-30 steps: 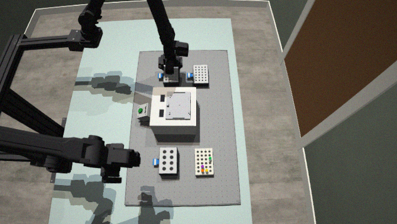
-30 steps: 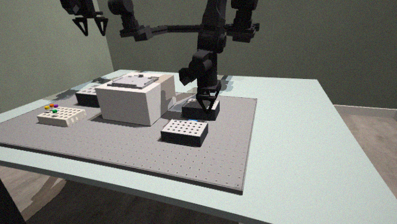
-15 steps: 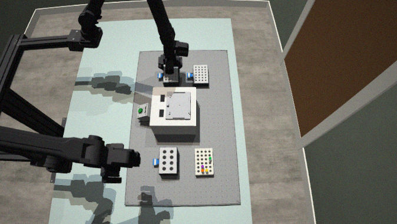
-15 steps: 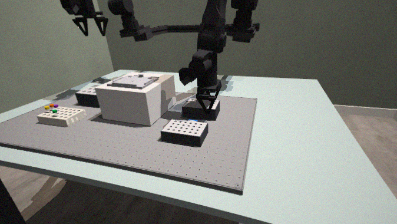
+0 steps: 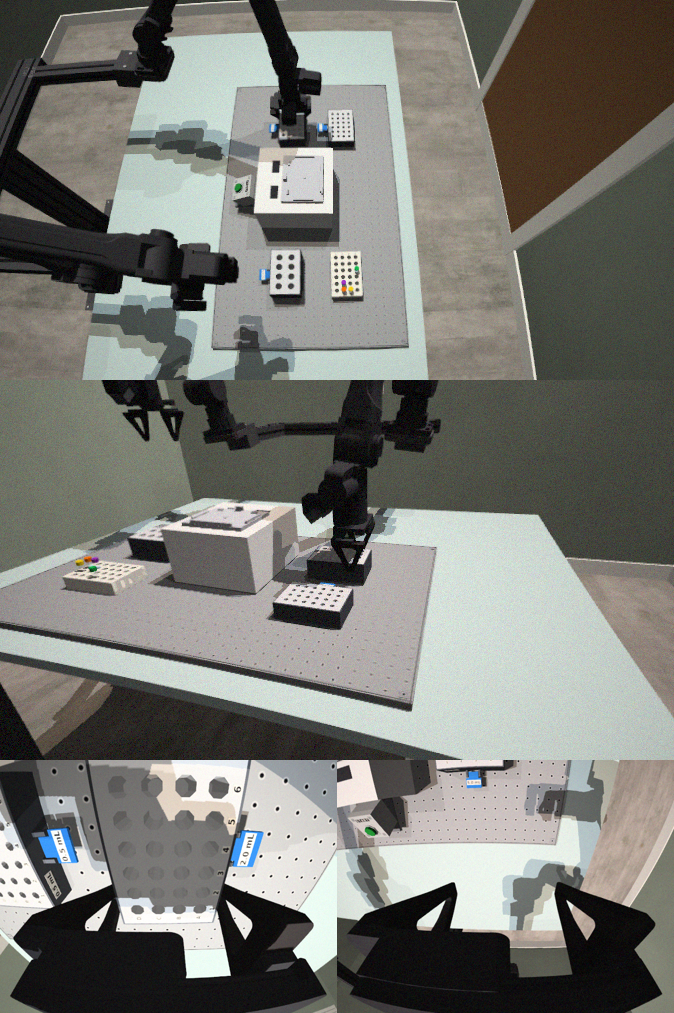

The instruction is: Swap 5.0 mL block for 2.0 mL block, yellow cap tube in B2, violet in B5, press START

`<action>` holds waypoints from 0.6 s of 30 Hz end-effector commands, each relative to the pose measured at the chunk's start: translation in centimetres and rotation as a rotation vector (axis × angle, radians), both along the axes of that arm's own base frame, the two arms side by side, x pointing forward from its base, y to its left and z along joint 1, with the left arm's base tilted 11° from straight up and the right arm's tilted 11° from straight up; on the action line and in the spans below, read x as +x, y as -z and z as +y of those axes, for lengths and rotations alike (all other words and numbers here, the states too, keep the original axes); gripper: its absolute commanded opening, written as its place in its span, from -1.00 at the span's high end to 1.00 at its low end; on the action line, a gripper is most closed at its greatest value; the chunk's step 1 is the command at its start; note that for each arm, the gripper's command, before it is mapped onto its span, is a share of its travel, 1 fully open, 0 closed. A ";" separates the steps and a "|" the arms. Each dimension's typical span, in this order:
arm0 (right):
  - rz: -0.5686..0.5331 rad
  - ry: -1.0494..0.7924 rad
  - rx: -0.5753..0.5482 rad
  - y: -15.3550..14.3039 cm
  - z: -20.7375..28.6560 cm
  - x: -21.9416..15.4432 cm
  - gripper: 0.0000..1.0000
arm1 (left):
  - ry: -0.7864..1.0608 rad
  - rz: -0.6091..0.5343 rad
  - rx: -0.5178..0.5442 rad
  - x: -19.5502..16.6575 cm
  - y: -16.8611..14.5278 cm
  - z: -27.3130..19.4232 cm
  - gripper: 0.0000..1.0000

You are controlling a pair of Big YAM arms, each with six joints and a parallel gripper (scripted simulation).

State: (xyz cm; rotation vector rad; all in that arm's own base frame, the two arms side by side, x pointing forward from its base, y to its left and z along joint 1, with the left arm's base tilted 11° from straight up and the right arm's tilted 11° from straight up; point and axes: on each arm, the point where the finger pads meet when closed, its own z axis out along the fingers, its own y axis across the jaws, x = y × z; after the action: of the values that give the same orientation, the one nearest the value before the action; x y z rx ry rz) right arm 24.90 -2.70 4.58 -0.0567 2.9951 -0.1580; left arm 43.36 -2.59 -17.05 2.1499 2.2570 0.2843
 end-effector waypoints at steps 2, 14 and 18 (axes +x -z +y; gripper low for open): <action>-0.037 0.015 0.002 -0.9 -0.2 1.2 -1.00 | -0.006 -0.083 -0.017 3.2 -3.6 -0.9 1.00; -0.037 0.015 0.001 -0.9 -0.2 1.2 -1.00 | -0.029 -0.052 -0.011 1.7 -3.1 0.3 1.00; -0.037 0.015 0.001 -0.9 -0.2 1.2 -1.00 | -0.013 -0.091 -0.016 3.2 -3.7 -0.6 1.00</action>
State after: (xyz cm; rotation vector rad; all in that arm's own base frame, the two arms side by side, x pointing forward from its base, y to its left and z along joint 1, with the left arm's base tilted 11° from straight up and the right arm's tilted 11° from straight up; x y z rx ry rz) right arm 24.90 -2.70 4.58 -0.0567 2.9951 -0.1580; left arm 42.71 -2.43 -16.89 2.1568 2.2688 0.2712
